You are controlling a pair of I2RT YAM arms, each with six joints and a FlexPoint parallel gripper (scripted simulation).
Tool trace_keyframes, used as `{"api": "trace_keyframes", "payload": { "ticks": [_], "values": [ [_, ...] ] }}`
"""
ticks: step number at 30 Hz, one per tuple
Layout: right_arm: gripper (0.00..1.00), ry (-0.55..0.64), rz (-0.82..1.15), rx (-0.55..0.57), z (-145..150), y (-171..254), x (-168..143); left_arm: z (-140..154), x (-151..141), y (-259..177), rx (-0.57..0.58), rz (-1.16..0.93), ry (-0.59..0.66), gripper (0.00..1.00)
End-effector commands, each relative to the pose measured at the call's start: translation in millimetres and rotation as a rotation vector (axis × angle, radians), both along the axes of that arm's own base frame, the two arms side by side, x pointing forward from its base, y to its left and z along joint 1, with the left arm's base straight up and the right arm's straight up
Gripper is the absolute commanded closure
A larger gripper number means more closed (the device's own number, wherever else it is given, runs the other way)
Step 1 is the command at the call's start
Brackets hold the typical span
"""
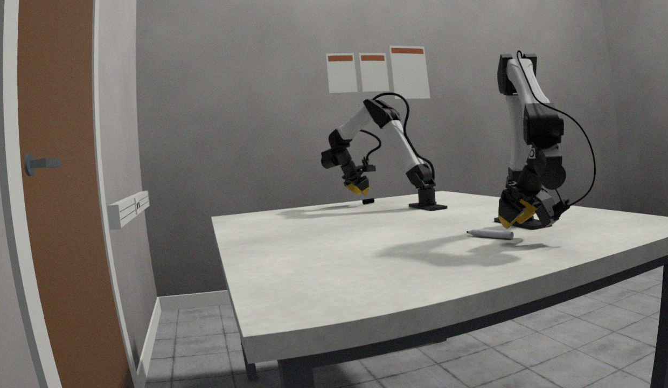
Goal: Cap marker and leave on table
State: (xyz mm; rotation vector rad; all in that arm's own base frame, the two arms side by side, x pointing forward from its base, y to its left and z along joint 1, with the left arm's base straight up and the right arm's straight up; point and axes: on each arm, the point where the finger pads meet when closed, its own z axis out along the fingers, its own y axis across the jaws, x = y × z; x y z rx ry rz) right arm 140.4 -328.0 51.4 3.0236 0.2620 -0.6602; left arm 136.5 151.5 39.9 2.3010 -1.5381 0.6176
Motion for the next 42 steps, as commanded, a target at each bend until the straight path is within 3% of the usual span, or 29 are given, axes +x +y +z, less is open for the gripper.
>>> {"api": "trace_keyframes", "payload": {
  "ticks": [1, 36, 40, 42],
  "values": [
    [0.36, 0.089, -0.031, -0.041, 6, -5, -4, 1, 2, 3, 0.016, 0.002, -0.009, 0.37],
    [0.36, 0.103, -0.021, -0.001, -40, -7, -24, -35, 12, -16, 0.002, 0.006, -0.008, 0.37],
    [0.36, 0.104, -0.021, 0.0, -45, -7, -27, -33, 11, -14, 0.015, 0.004, -0.007, 0.69],
    [0.36, 0.102, -0.021, -0.005, -46, -8, -29, -33, 10, -14, 0.017, 0.003, -0.009, 0.75]
  ]
}}
